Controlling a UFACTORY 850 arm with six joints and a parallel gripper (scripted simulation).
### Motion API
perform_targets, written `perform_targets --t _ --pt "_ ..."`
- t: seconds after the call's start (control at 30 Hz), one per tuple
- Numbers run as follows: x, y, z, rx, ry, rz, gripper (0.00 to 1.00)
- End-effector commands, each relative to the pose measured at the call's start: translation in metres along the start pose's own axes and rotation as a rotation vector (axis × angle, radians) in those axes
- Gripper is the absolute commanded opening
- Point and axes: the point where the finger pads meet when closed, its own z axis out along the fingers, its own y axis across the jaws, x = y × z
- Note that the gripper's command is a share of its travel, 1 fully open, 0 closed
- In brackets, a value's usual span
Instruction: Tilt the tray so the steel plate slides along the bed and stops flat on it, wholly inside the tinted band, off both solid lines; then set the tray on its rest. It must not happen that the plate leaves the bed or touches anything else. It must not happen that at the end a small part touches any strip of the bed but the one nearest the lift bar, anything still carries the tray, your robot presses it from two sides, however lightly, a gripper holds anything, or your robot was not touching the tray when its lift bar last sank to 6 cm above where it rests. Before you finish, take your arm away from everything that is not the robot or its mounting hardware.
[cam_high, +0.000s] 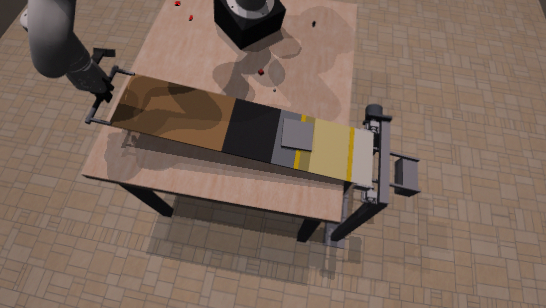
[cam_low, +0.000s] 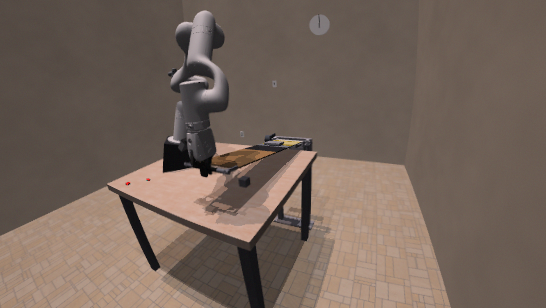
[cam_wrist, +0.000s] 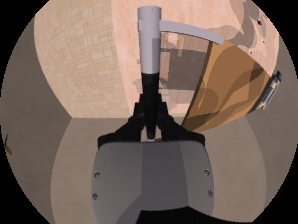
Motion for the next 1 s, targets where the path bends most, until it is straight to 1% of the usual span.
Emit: perform_targets --t 0.0,0.03,0.2,0.23,0.27,0.33,0.37,0.4,0.43,0.47,0.53,0.57,0.6,0.77,0.8,0.83,0.9,0.93,0.97 --pt "0.000 -0.008 0.047 0.003 -0.002 0.001 0.00" --pt "0.000 -0.008 0.052 0.003 -0.002 0.001 0.00" --pt "0.000 -0.008 0.052 0.003 -0.002 0.001 0.00" --pt "0.000 -0.008 0.047 0.003 -0.002 0.001 0.00" --pt "0.000 -0.006 0.033 0.003 -0.002 0.001 0.00" --pt "0.000 0.000 -0.005 0.003 -0.002 0.001 0.00" --pt "0.000 0.003 -0.019 0.003 -0.002 0.001 0.00" --pt "0.000 0.004 -0.024 0.003 -0.002 0.001 0.00" --pt "0.000 0.003 -0.019 0.003 -0.002 0.001 0.00" --pt "0.000 0.000 -0.005 0.003 -0.002 0.001 0.00" --pt "0.000 -0.006 0.033 0.003 -0.002 0.001 0.00" --pt "0.000 -0.008 0.047 0.003 -0.002 0.001 0.00" --pt "0.000 -0.008 0.052 0.003 -0.002 0.001 0.00" --pt "0.000 -0.008 0.052 0.003 -0.002 0.001 0.00" --pt "0.000 -0.008 0.047 0.003 -0.002 0.001 0.00" --pt "0.000 -0.006 0.033 0.003 -0.002 0.001 0.00" --pt "0.000 0.000 -0.005 0.003 -0.002 0.001 0.00" --pt "0.000 0.003 -0.019 0.003 -0.002 0.001 0.00" --pt "0.000 0.004 -0.024 0.003 -0.002 0.001 0.00"
